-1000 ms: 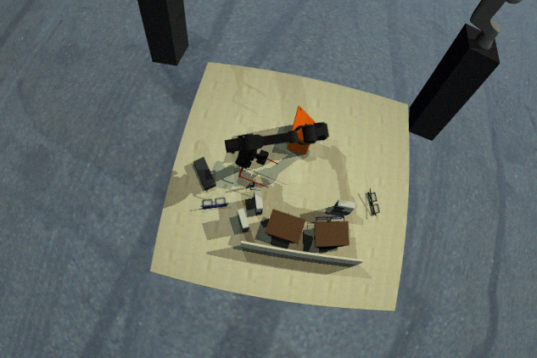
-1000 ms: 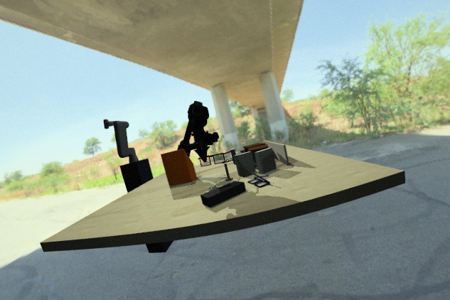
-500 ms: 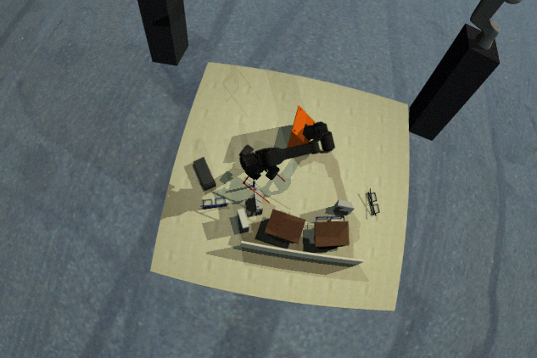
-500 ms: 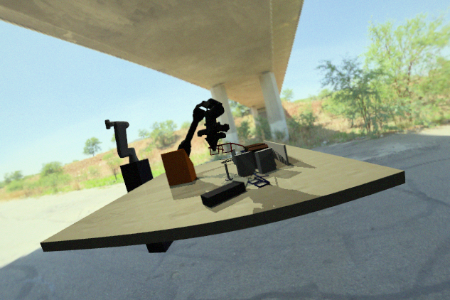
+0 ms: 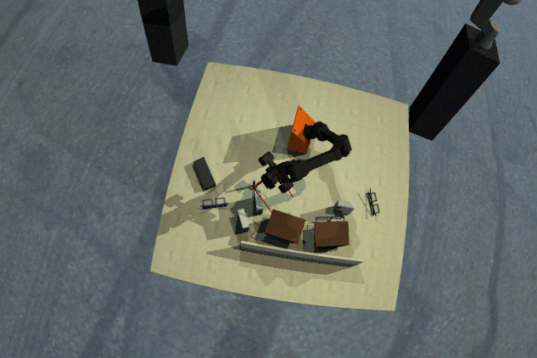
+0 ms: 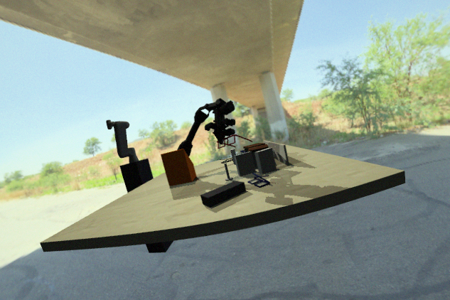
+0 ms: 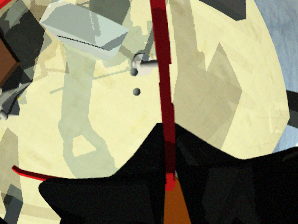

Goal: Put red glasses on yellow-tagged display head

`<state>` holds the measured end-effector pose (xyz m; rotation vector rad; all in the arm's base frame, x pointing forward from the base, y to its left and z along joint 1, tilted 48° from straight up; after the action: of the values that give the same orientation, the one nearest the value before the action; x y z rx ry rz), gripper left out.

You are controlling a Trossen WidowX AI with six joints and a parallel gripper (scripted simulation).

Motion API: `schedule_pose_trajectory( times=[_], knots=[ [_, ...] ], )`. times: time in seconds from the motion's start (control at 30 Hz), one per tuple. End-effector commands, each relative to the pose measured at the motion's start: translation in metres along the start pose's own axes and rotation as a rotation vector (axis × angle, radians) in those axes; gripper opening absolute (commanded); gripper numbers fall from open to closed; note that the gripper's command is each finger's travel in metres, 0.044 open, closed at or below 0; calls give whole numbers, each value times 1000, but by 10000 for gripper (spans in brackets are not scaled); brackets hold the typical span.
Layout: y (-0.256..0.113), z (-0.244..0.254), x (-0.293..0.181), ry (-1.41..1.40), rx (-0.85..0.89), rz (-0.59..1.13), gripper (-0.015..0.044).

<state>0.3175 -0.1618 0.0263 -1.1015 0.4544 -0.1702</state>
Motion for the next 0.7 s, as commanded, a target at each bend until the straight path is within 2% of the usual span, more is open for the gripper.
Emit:
schedule_pose_trajectory(
  times=[0.0,0.67],
  knots=[
    [-10,20,-8,68,-37,-18,0],
    [-54,114,-59,395,-122,-200,0]
  ],
)
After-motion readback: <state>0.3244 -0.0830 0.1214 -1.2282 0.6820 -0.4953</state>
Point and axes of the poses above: the point midway between the two fingers, 35 mm back from their tips, its own y axis out along the fingers, its own z axis across the jaws, x = y × z, the point moved 5 cm from there along -y, back along the fingers, and after that the axes turned 5 degrees about -y, right-handed, at the moved point
